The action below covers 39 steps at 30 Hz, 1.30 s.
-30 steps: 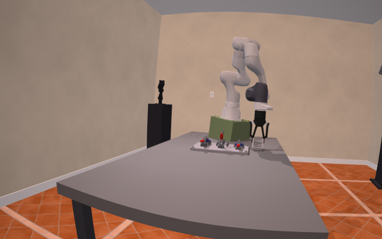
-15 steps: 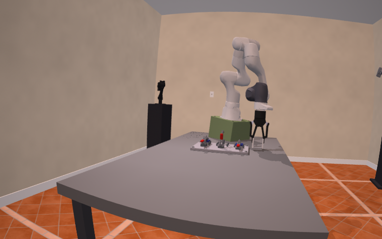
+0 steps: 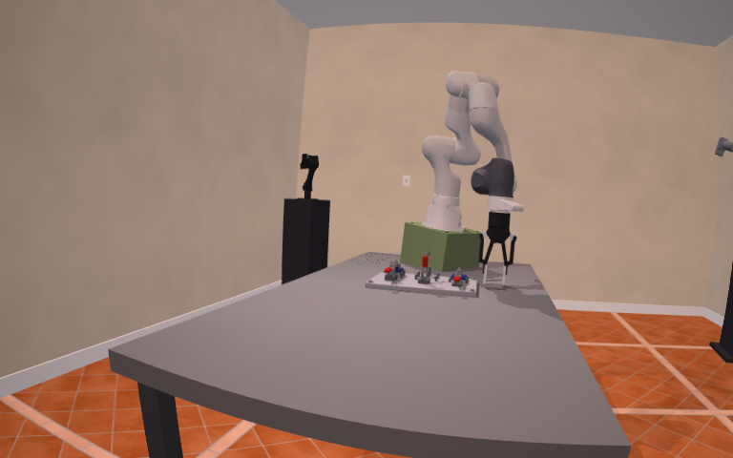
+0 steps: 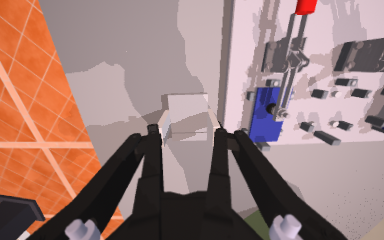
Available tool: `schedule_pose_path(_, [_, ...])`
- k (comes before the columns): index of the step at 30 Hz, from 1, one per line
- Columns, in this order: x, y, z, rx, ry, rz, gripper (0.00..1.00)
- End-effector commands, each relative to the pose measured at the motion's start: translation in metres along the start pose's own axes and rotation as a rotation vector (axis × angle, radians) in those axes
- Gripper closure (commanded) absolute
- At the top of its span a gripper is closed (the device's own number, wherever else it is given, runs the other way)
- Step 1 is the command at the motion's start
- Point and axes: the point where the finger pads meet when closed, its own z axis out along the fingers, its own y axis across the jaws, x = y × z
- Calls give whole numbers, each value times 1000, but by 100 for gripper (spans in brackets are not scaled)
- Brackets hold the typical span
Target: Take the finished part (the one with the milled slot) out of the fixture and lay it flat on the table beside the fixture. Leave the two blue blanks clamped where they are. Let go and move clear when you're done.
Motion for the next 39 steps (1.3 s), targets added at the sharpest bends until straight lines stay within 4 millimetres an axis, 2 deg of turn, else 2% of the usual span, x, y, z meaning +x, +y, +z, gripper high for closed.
schedule_pose_path(1, [3, -2, 0, 3, 6, 5, 100])
schedule_pose_path(39, [4, -2, 5, 3, 6, 5, 100])
